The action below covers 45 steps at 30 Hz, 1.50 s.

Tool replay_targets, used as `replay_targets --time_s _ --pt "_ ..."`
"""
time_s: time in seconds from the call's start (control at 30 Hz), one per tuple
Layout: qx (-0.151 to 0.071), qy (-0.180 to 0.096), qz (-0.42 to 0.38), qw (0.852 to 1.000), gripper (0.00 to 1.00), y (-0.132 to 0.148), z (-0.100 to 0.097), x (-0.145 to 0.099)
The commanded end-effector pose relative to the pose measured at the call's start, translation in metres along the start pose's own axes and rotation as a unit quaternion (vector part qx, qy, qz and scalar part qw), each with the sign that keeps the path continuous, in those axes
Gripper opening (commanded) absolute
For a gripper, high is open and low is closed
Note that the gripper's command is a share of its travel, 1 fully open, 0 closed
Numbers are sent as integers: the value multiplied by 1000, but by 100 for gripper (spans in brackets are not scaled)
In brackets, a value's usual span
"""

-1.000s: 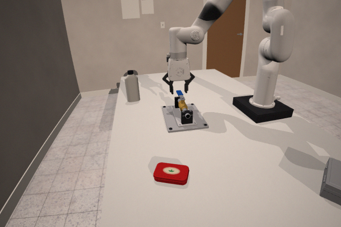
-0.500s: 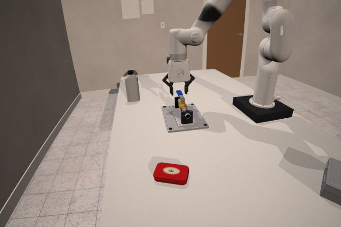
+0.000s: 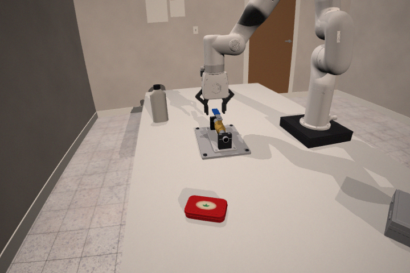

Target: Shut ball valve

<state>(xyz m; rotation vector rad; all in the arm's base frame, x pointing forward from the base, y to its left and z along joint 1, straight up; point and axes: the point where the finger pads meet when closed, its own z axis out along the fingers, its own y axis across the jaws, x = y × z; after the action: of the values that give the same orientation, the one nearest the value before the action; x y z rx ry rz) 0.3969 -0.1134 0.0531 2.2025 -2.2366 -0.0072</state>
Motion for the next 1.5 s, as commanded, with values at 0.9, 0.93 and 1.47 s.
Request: replay_targets --time_s 0.9,0.93,1.47 --pt "2 0 0 1000 0 -1 -1 0" --pt "2 0 0 1000 0 -1 -1 0" --pt "2 0 0 1000 0 -1 -1 0"
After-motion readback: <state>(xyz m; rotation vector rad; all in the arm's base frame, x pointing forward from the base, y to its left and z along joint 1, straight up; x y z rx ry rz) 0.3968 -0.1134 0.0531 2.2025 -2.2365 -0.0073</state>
